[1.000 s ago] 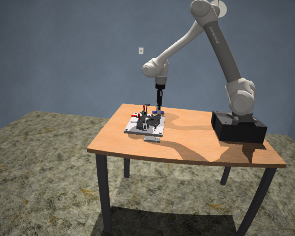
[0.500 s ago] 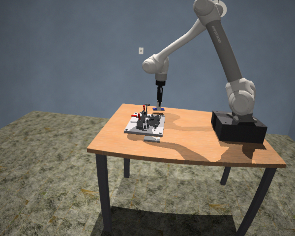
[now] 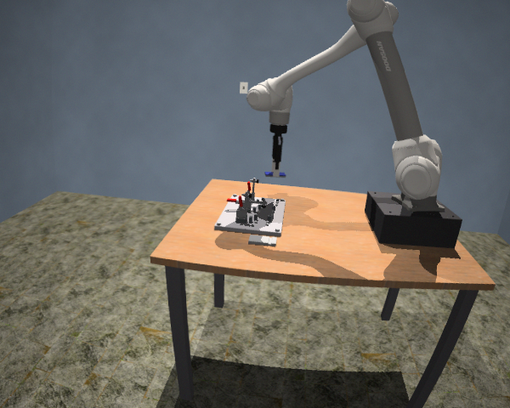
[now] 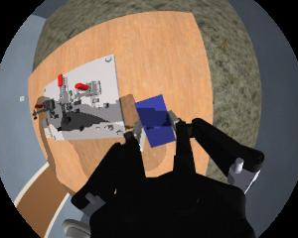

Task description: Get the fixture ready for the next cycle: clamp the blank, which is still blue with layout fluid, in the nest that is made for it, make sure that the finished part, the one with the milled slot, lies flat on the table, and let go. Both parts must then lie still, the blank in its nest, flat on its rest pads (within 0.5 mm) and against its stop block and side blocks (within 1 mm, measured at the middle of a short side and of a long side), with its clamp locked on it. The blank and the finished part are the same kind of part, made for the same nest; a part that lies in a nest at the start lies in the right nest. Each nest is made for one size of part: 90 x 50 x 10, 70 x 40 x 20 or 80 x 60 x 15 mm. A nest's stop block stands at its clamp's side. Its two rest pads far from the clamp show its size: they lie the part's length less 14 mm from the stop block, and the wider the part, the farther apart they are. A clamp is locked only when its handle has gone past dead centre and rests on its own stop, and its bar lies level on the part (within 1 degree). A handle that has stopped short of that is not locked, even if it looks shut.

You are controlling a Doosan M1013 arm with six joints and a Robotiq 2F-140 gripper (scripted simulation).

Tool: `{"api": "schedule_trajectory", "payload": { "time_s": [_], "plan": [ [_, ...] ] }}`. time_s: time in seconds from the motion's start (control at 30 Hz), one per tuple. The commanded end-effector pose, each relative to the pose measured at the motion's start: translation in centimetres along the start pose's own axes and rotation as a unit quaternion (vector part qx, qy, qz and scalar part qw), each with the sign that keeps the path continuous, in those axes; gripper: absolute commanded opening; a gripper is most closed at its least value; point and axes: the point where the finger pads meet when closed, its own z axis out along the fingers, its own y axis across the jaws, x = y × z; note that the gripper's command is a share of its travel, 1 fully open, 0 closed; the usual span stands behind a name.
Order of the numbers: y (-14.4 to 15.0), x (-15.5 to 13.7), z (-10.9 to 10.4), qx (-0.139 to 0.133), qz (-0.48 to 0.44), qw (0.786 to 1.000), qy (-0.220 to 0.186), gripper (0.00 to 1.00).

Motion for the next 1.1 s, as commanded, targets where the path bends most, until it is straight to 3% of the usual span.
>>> {"api": "schedule_trajectory", "payload": {
  "time_s": [0.0,0.3,0.9,1.07],
  "plan": [
    [0.0,0.0,-0.2,0.0,0.0,1.0,0.0,0.0],
    [0.0,0.0,-2.4,0.0,0.0,1.0,0.0,0.0],
    [0.0,0.0,-2.5,0.0,0.002,1.0,0.0,0.0],
    [0.0,0.0,-2.5,0.0,0.049,0.999,0.0,0.0]
  ]
}}
